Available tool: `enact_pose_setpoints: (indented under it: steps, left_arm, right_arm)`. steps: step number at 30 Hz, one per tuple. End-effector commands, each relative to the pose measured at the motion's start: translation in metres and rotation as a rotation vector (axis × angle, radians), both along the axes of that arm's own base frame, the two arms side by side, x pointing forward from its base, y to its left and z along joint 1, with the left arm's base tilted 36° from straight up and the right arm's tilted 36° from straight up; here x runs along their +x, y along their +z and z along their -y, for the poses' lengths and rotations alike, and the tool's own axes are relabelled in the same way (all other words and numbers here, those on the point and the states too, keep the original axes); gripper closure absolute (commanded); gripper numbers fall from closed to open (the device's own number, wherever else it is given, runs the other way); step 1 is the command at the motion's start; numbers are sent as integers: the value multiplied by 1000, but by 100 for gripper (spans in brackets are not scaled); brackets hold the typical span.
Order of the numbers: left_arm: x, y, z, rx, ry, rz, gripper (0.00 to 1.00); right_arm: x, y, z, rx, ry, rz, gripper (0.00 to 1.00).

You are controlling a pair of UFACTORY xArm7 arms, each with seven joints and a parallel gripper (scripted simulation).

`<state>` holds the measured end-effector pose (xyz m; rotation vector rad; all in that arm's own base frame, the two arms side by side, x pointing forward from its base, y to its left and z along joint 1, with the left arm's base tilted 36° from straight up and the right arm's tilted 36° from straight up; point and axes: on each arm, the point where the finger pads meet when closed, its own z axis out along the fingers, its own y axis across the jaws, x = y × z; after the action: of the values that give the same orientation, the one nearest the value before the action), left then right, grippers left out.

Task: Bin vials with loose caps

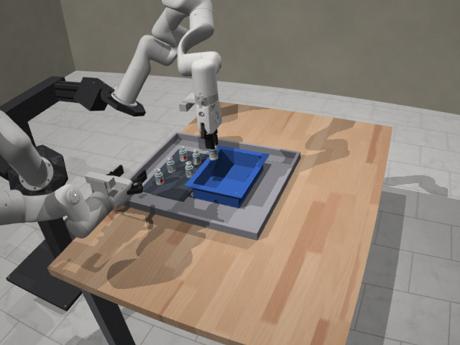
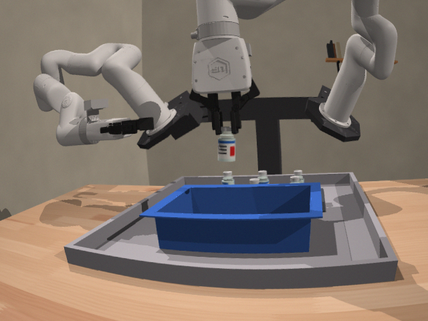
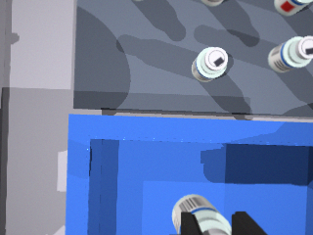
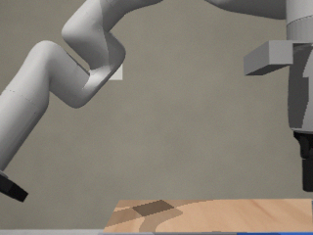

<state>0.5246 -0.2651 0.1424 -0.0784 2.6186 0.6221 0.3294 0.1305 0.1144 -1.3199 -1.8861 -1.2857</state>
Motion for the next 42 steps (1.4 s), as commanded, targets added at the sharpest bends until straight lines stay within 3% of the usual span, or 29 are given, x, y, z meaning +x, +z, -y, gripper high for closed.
enact_pose_setpoints:
  steps: [1,32,42]
  left_arm:
    - [-8,-4,6,-3,-7,0,77]
    - [3,3,3,-3,-7,0,77]
    - [13,-18,-8,-3,-7,0,77]
  right_arm:
    - [-1,0,-1,0,3,1,0]
    - [-1,0,-1,0,3,1,0]
    - [-1,0,-1,0,3,1,0]
